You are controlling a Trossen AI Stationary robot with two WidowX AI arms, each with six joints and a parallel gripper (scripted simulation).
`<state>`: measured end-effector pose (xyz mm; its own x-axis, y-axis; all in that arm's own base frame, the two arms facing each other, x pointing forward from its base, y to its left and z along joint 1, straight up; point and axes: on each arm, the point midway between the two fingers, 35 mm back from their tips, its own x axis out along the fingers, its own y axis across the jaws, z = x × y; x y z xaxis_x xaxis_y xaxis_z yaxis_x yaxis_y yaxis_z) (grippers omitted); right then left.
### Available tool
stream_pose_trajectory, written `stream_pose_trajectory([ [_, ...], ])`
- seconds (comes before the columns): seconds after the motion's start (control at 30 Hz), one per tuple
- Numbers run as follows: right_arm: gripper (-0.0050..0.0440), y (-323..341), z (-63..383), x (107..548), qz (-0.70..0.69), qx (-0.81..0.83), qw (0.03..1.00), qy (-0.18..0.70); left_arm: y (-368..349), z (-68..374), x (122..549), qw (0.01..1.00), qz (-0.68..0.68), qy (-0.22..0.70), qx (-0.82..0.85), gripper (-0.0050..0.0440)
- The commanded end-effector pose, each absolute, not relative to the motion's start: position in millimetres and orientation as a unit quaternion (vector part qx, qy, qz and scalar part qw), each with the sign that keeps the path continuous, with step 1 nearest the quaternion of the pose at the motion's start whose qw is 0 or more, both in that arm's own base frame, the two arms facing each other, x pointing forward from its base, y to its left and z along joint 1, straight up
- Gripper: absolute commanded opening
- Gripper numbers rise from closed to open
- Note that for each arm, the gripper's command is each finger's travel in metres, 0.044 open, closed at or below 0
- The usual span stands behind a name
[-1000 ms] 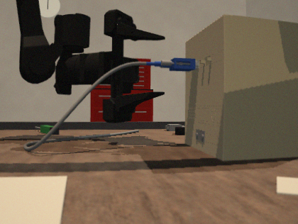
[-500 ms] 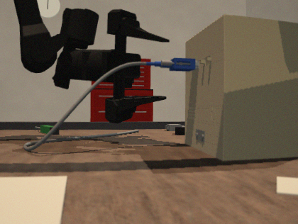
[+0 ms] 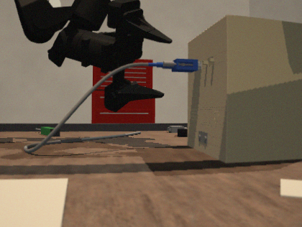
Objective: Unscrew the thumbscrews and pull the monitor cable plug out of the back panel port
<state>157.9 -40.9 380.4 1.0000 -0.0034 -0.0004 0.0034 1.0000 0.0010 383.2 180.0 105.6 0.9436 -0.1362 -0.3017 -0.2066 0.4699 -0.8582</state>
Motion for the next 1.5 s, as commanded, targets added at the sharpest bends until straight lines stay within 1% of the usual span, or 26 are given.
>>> stream_pose_trajectory([
  [0.0,0.0440,-39.4,383.7,157.6,0.000,-0.003,1.000,-0.001,179.7,121.8,383.9,0.862,0.023,0.169,-0.477,0.0440],
  [0.03,0.0440,-39.4,383.7,157.6,0.000,-0.003,1.000,-0.001,179.7,121.8,383.9,0.862,0.023,0.169,-0.477,0.0440],
  [0.13,0.0440,-39.4,383.7,157.6,0.000,-0.003,1.000,-0.001,179.7,121.8,383.9,0.862,0.023,0.169,-0.477,0.0368],
  [0.2,0.0440,-39.4,383.7,157.6,0.000,-0.003,1.000,-0.001,179.7,121.8,383.9,0.862,0.023,0.169,-0.477,0.0368],
  [0.7,0.0440,-39.4,383.7,157.6,0.000,-0.003,1.000,-0.001,179.7,121.8,383.9,0.862,0.023,0.169,-0.477,0.0008],
  [0.77,0.0440,-39.4,383.7,157.6,0.000,-0.003,1.000,-0.001,179.7,121.8,383.9,0.862,0.023,0.169,-0.477,0.0008],
  [0.8,0.0440,-39.4,383.7,157.6,0.000,-0.003,1.000,-0.001,179.7,121.8,383.9,0.862,0.023,0.169,-0.477,0.0000],
  [1.0,0.0440,-39.4,383.7,157.6,0.000,-0.003,1.000,-0.001,179.8,121.6,383.8,0.861,0.022,0.168,-0.480,0.0000],
  [1.47,0.0440,-39.4,383.7,157.6,0.000,-0.003,1.000,-0.001,181.2,118.5,382.8,0.827,-0.007,0.145,-0.543,0.0000],
])
